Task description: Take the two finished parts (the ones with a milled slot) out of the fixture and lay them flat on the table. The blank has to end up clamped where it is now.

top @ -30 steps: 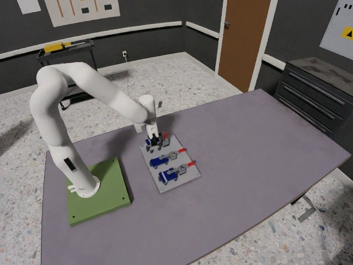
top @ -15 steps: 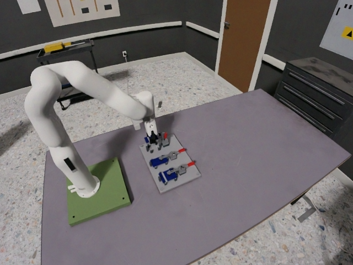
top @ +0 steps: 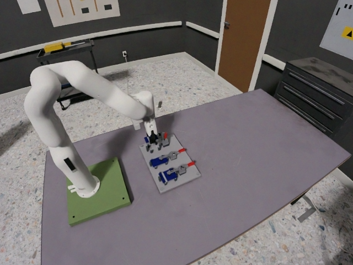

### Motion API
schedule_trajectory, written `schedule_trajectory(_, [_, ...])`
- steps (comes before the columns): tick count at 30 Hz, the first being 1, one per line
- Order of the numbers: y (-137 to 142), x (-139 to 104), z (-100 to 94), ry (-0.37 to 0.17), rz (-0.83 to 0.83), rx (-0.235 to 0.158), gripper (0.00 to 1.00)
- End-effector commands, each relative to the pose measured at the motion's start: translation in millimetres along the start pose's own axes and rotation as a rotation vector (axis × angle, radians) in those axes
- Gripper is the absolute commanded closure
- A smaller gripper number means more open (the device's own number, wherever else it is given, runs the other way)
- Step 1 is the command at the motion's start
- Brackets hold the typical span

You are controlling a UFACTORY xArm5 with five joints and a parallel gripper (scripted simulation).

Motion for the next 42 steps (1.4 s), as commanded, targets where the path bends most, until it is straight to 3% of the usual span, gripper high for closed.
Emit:
schedule_trajectory(1, [0,-1,-1.5,-0.005,0.000,0.000,1.00])
schedule_trajectory(24, [3,-2,-1.6,-0.005,0.000,0.000,1.00])
schedule_trajectory(42, [20,-5,-1.6,-0.005,0.000,0.000,1.00])
Point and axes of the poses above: the point where the finger pads meet when closed, its own z axis out along the fingers, its own y axis across the jaws, x = y × z, the point moved 6 cm from there along -z, back along the fingers, and after that the axes turned 11 degrees about -z, right-handed, at the moved point
